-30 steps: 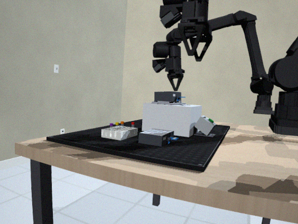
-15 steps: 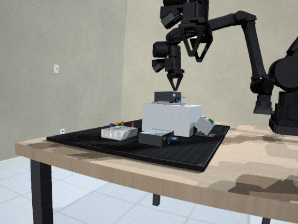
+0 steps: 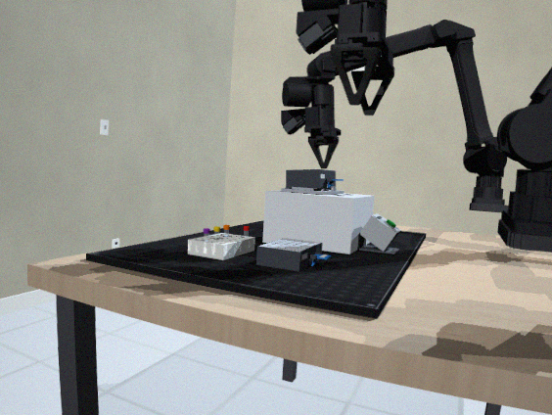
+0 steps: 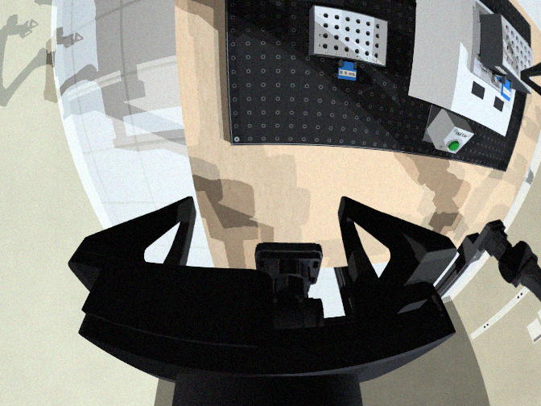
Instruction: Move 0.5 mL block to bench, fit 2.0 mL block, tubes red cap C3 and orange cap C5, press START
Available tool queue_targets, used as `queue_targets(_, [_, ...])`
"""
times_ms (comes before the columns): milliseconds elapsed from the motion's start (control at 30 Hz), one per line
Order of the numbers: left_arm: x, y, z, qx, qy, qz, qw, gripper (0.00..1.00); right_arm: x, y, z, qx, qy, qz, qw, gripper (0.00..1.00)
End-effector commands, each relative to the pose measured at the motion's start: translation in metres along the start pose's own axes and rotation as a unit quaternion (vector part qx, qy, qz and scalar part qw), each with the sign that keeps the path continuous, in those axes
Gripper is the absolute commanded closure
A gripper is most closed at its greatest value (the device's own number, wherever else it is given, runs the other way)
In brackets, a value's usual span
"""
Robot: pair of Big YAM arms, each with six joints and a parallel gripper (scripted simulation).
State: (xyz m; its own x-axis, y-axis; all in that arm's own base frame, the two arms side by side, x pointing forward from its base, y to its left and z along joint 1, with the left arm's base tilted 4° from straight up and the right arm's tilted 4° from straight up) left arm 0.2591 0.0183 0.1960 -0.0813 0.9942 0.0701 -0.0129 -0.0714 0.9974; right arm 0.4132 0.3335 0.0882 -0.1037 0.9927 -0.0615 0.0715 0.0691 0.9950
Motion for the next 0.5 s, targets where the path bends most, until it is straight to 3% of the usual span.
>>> queue_targets(0, [-0.002,0.016,0.014,-0.018,-0.007,0.000,1.000,0.00,0.000,0.013,0.003,-0.011,0.004,0.007,1.000,1.00])
queue_targets(467, [-0.001,0.018,0.015,-0.020,-0.007,0.000,1.000,0.00,0.015,0.007,0.004,-0.016,0.014,0.009,1.000,1.00])
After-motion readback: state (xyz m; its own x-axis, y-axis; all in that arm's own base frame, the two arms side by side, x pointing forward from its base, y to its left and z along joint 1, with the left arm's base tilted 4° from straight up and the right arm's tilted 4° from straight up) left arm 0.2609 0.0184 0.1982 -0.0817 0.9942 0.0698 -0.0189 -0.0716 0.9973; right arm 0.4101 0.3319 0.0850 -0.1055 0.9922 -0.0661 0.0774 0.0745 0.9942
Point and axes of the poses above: on each arm, the point where the finger pads meet when closed, its own y axis back along the fingers, its own x axis across the jaws, z = x × y, the point moved 3 cm from there along y, back along the fingers, and after that the axes turned 7 degrees about y, right-handed, at the moved point
